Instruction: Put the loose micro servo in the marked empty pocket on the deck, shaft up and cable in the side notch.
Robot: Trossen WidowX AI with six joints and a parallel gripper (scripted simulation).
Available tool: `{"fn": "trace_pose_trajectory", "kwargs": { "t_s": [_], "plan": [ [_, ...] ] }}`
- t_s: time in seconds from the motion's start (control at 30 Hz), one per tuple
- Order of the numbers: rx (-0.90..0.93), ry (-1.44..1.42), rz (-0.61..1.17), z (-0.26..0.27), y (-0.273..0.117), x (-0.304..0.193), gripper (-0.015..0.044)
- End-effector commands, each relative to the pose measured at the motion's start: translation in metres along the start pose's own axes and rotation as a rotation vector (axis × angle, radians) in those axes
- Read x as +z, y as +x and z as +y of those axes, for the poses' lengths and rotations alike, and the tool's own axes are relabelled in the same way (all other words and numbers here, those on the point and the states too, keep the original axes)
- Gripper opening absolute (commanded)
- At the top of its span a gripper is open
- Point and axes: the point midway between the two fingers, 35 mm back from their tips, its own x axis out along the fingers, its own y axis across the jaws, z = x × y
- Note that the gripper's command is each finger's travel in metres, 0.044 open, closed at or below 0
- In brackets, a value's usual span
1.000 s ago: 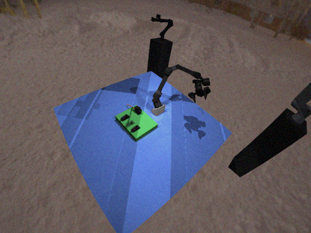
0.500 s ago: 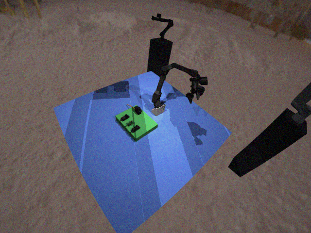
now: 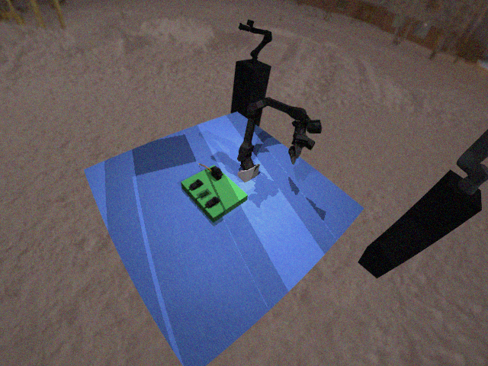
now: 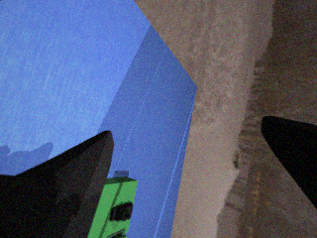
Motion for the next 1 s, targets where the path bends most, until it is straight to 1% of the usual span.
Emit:
{"fn": "trace_pose_trajectory", "kwargs": {
  "t_s": [0.0,0.47,0.97],
  "plan": [
    [0.037,0.117,0.031,-0.003,0.01,-0.017,0.044],
    [0.125,0.573,0.144,-0.02,0.04,-0.078,0.044],
    [0.181,1.062,0.305,-0.023,0.066,-0.145,0.044]
  ]
}}
